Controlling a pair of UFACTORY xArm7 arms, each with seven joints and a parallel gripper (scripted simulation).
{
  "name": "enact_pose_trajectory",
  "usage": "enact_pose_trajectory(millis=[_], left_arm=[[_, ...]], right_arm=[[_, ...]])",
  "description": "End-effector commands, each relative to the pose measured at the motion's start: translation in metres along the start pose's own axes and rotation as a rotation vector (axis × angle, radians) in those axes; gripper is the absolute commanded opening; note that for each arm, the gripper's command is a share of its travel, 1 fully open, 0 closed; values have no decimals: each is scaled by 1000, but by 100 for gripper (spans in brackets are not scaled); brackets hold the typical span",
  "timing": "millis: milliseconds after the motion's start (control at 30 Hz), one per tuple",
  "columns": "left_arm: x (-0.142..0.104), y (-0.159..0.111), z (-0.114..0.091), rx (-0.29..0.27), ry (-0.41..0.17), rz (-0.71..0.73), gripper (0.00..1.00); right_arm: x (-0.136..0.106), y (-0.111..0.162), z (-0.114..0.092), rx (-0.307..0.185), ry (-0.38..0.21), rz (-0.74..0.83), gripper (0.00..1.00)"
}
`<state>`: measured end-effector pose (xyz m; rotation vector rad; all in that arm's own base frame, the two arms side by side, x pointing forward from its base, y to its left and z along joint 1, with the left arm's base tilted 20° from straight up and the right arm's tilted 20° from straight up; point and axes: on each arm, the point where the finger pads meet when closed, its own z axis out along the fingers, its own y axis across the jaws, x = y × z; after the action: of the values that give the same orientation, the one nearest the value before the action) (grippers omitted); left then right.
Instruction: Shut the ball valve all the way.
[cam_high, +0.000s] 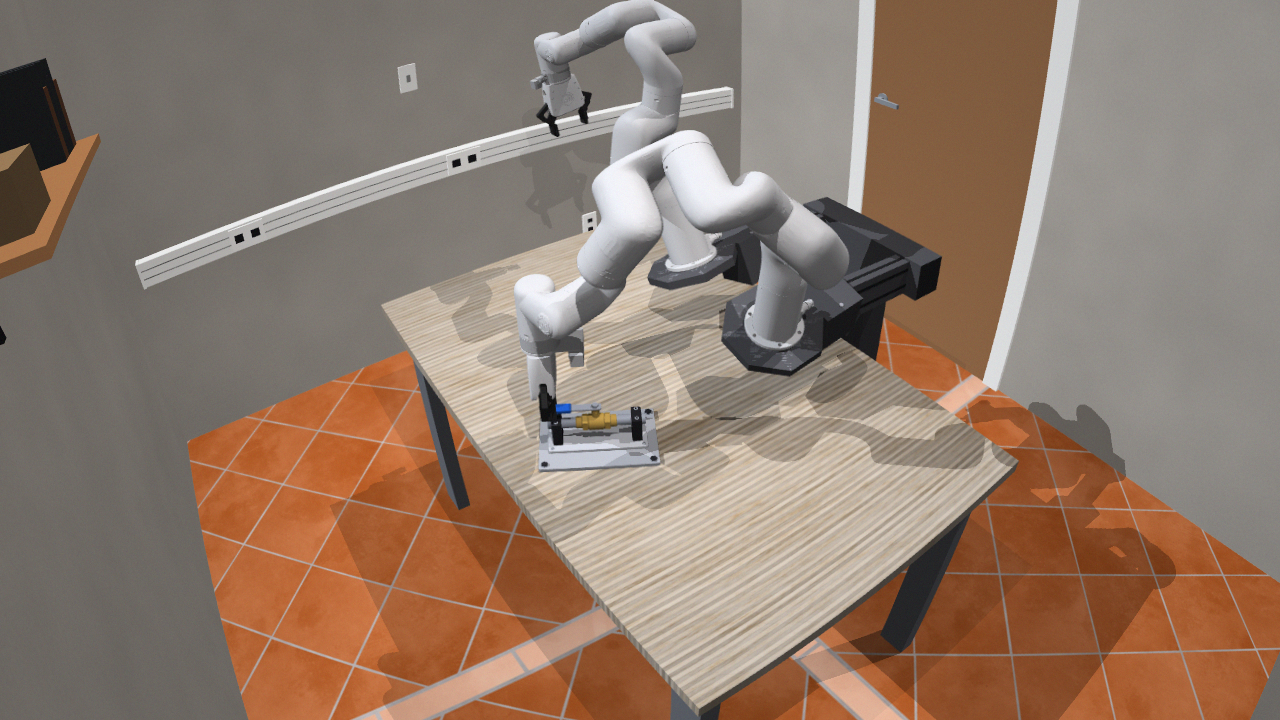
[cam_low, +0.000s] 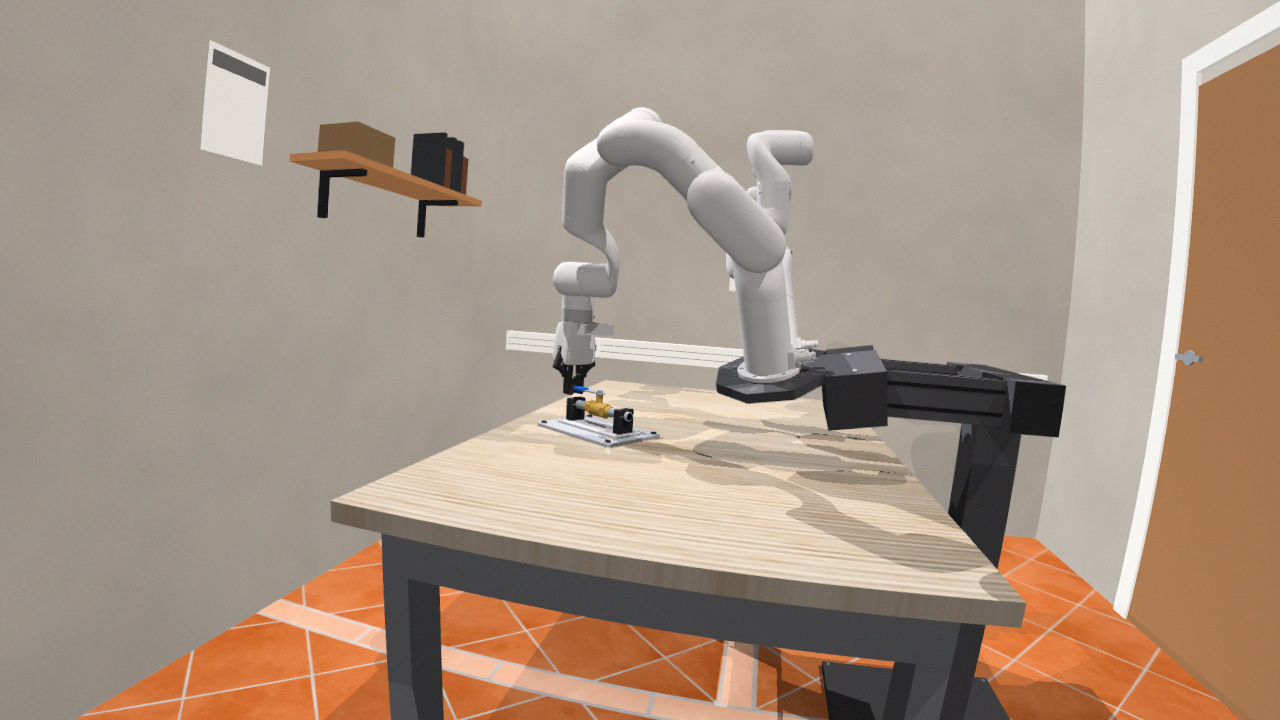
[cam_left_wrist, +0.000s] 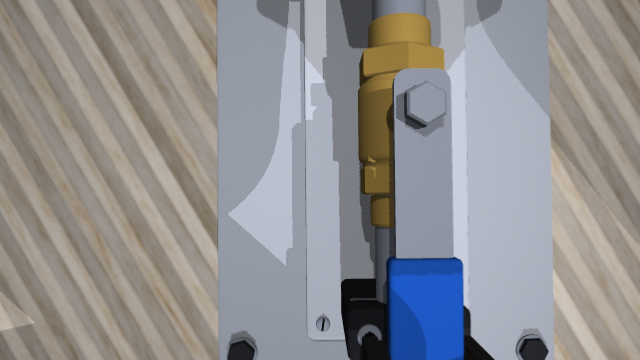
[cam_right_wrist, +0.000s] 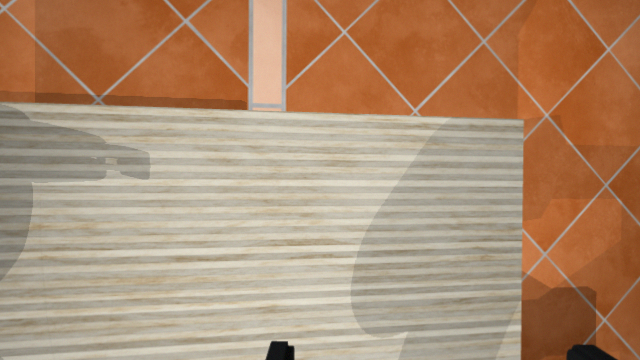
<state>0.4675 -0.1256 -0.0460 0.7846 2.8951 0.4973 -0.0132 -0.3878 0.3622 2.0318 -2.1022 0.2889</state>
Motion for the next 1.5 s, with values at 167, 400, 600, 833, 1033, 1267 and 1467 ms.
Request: enact_pose_trajectory(millis=[167,400,600,833,1033,1267,1467], left_arm=[[-2,0,-2,0,-4,1,0],[-2,0,-2,0,-4,1,0],[-2,0,-2,0,-4,1,0],[-2,-2,-2,0,-4,15,0],[-2,-5,-2,0,-4,54,0],[-1,-10,-2,0,-4,100,0],[-1,-12,-2,0,-4,131,0]], right_arm=[[1,0,-1,0,4,1,100],[1,0,-1,0,4,1,100],[1,0,-1,0,4,1,100],[1,0,-1,0,4,1,100],[1,0,-1,0,4,1,100],[1,0,-1,0,4,1,100],[1,0,-1,0,4,1,100]])
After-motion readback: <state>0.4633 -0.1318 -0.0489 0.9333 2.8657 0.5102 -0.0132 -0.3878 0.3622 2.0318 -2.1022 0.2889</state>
